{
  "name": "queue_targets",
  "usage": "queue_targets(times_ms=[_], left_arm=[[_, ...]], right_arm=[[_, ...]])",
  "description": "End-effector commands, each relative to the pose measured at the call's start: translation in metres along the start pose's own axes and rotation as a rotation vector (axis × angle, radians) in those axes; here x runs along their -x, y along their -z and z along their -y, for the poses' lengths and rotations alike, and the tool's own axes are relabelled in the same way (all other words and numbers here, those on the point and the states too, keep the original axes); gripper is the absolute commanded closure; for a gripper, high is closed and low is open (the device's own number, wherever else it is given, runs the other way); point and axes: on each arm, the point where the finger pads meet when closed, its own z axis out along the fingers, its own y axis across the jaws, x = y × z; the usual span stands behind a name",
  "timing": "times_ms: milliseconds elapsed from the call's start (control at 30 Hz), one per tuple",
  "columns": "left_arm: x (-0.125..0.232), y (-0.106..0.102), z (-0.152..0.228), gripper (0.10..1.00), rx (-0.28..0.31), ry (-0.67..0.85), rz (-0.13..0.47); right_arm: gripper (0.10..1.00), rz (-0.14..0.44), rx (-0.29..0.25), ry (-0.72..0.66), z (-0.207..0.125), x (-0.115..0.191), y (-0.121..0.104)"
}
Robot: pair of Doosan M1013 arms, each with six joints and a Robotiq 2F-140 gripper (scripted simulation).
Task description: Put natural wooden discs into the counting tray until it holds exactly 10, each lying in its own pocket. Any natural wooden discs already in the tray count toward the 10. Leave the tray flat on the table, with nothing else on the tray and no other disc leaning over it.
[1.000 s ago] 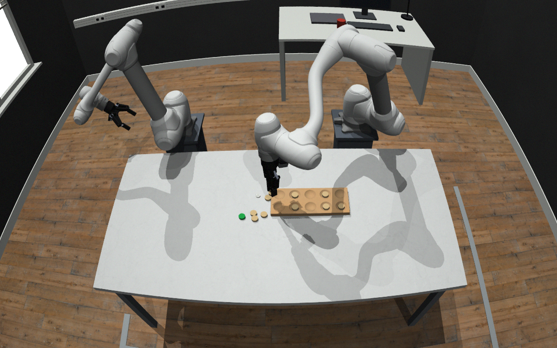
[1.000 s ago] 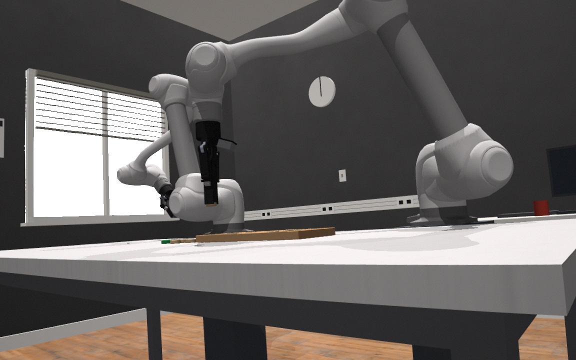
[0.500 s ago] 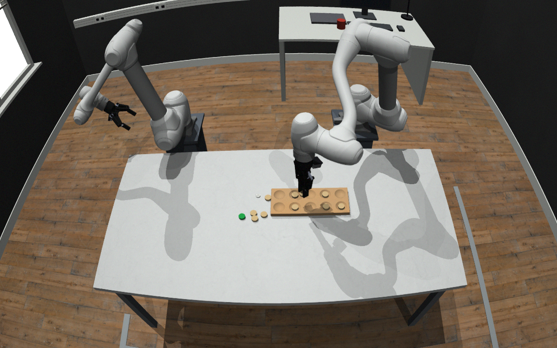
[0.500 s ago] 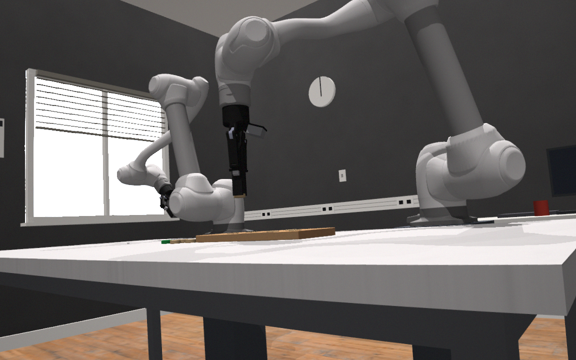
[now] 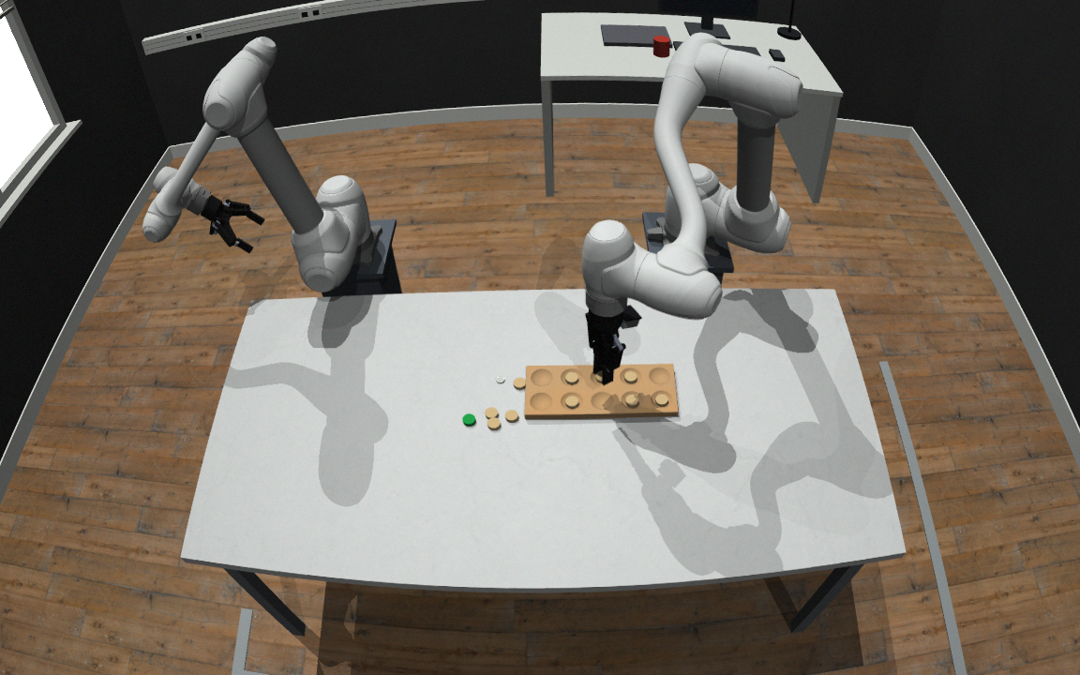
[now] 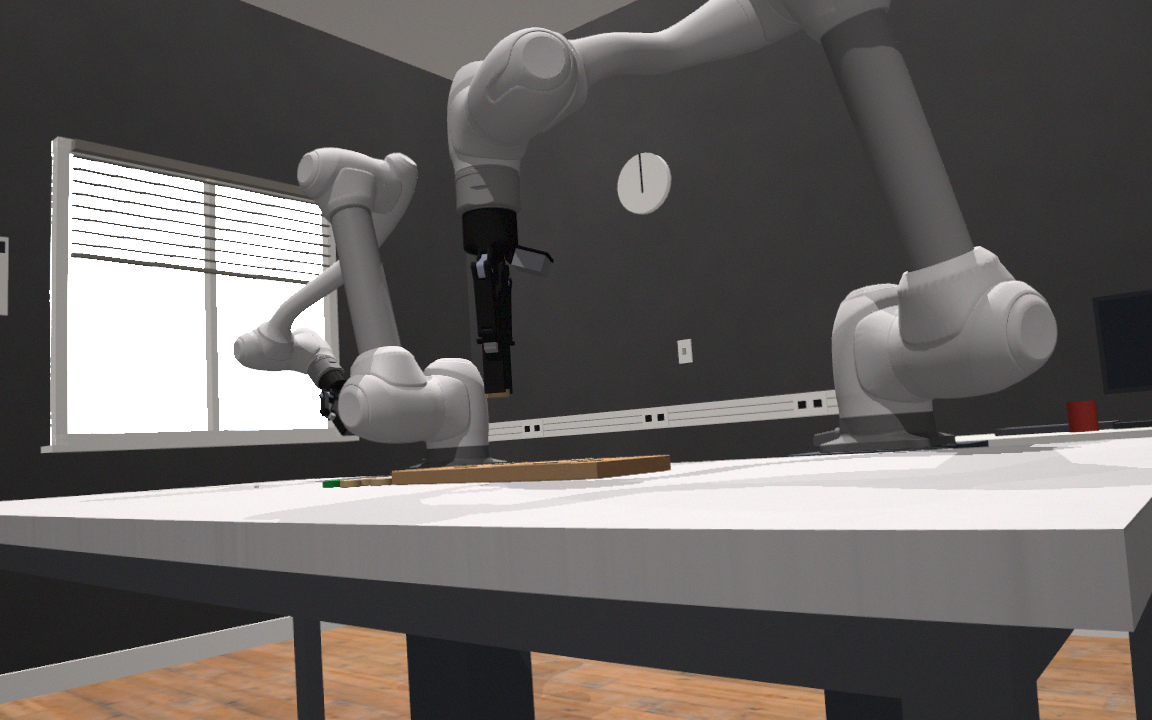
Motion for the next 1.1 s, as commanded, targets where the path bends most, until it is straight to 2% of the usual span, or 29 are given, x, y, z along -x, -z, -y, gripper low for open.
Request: queue_targets(times_ms=[0, 100, 167, 267, 867, 1067], left_arm=[[-0.002, -0.027, 0.001, 0.999, -0.001, -0.002, -0.003], [-0.003, -0.059, 0.001, 0.999, -0.001, -0.002, -0.003], [-0.003, -0.059, 0.001, 0.999, -0.001, -0.002, -0.003], [-0.003, -0.078, 0.001, 0.999, -0.001, -0.002, -0.003], [-0.002, -0.094, 0.001, 0.999, -0.001, -0.002, -0.003], [-0.002, -0.094, 0.0, 0.999, 0.0, -0.002, -0.001]], right_arm=[[0.098, -0.009, 0.004, -0.007, -0.002, 0.0, 0.001], [0.098, -0.009, 0.004, -0.007, -0.002, 0.0, 0.001], [0.098, -0.009, 0.004, -0.007, -0.002, 0.0, 0.001], [0.098, -0.009, 0.004, -0.007, -0.002, 0.0, 0.001], [0.098, -0.009, 0.004, -0.007, -0.002, 0.0, 0.001], [0.098, -0.009, 0.004, -0.007, -0.002, 0.0, 0.001]])
